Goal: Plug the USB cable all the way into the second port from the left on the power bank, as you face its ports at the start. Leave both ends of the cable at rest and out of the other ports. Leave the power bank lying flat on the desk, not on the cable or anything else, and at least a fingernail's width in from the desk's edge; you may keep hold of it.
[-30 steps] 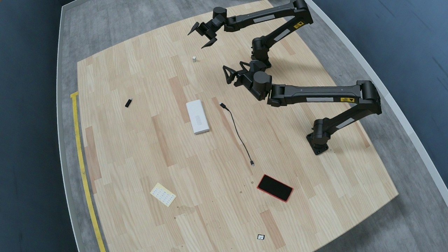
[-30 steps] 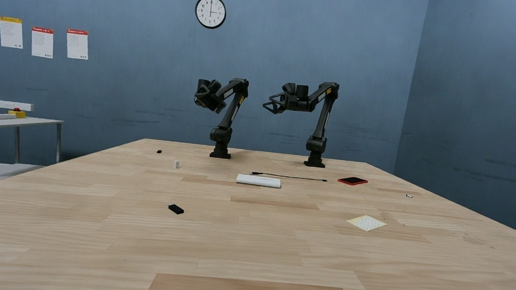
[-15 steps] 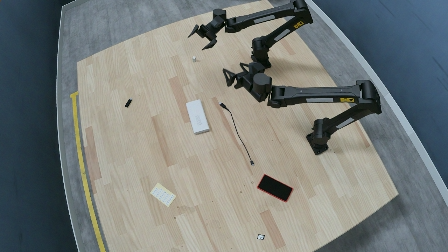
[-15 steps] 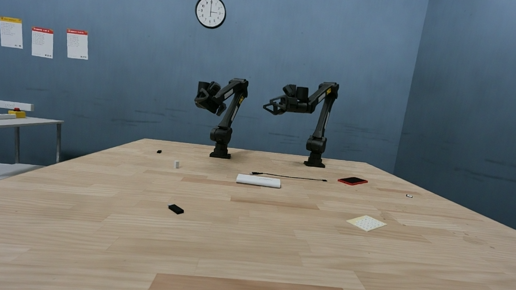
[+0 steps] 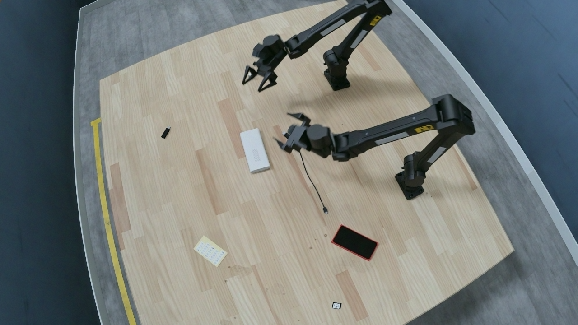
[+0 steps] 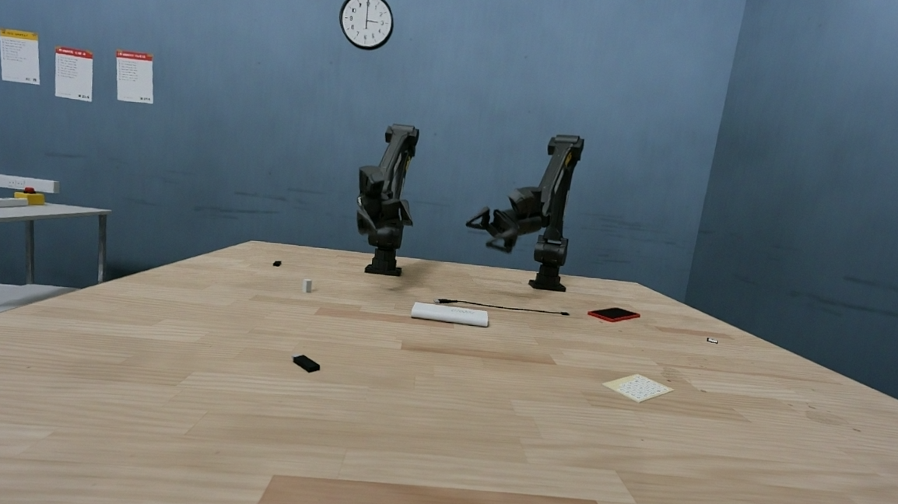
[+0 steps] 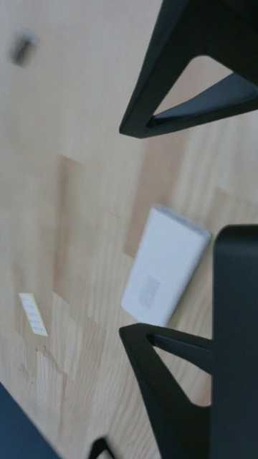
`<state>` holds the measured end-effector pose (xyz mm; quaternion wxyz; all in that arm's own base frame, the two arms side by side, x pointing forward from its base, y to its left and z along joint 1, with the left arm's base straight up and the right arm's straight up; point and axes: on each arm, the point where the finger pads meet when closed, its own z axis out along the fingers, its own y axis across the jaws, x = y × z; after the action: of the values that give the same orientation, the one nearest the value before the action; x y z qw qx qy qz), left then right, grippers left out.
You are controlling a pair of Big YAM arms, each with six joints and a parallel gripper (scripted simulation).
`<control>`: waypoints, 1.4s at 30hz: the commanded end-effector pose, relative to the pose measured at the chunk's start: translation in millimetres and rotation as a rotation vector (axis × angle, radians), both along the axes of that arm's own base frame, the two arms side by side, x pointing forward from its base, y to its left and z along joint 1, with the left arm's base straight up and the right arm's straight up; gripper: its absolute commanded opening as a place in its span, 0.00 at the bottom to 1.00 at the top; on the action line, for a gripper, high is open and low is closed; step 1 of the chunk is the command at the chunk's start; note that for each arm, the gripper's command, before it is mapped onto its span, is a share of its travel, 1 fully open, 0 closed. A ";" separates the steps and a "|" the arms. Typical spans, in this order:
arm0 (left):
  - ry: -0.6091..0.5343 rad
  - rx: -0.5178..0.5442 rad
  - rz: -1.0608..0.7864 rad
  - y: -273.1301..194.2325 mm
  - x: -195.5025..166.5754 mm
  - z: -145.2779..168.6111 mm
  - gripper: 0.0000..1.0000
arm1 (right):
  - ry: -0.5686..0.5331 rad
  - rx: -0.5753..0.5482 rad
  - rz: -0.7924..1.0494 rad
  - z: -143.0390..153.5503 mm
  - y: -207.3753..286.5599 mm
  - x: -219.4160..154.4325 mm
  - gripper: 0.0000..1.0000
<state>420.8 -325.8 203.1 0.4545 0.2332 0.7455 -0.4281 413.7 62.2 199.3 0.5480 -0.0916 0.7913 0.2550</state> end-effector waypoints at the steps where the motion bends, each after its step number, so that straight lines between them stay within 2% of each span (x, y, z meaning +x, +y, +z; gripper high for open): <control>1: 0.213 -0.137 0.128 6.4 46.1 -5.6 1.00 | 0.155 0.207 -0.033 -4.5 22.4 28.8 1.00; 6: 0.485 -0.178 0.262 23.2 81.2 -57.4 1.00 | 0.368 0.375 -0.073 -45.0 43.2 45.2 1.00; 9: 0.600 -0.192 0.319 31.1 98.7 -81.4 1.00 | 0.478 0.449 -0.083 -67.4 54.8 52.8 1.00; 12: 0.627 -0.194 0.333 33.1 103.2 -87.3 1.00 | 0.505 0.466 -0.086 -73.4 57.8 54.9 1.00; 17: 0.709 -0.194 0.372 39.9 118.5 -108.2 1.00 | 0.616 0.521 -0.090 -99.6 69.4 60.9 1.00; 22: 0.693 -0.174 0.355 35.3 114.9 -109.7 1.00 | 0.617 0.504 -0.075 -108.4 71.8 60.6 1.00; 27: 0.590 -0.055 0.293 28.7 114.9 -117.9 0.98 | 0.628 0.427 -0.069 -110.3 77.7 35.9 1.00; 29: 0.590 -0.055 0.293 28.7 114.9 -117.9 0.98 | 0.628 0.427 -0.069 -110.3 77.7 35.9 1.00; 35: 0.397 0.200 0.153 17.5 128.5 -126.2 0.98 | 0.630 0.220 -0.136 -103.2 102.1 2.5 1.00; 42: 0.237 0.409 -0.005 9.0 139.6 -130.1 0.98 | 0.608 0.040 -0.220 -83.4 127.4 -21.1 1.00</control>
<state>541.6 -303.2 57.1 0.2862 0.1567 0.8844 -0.3339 387.5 171.0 87.7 0.3015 0.1070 0.9183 0.2333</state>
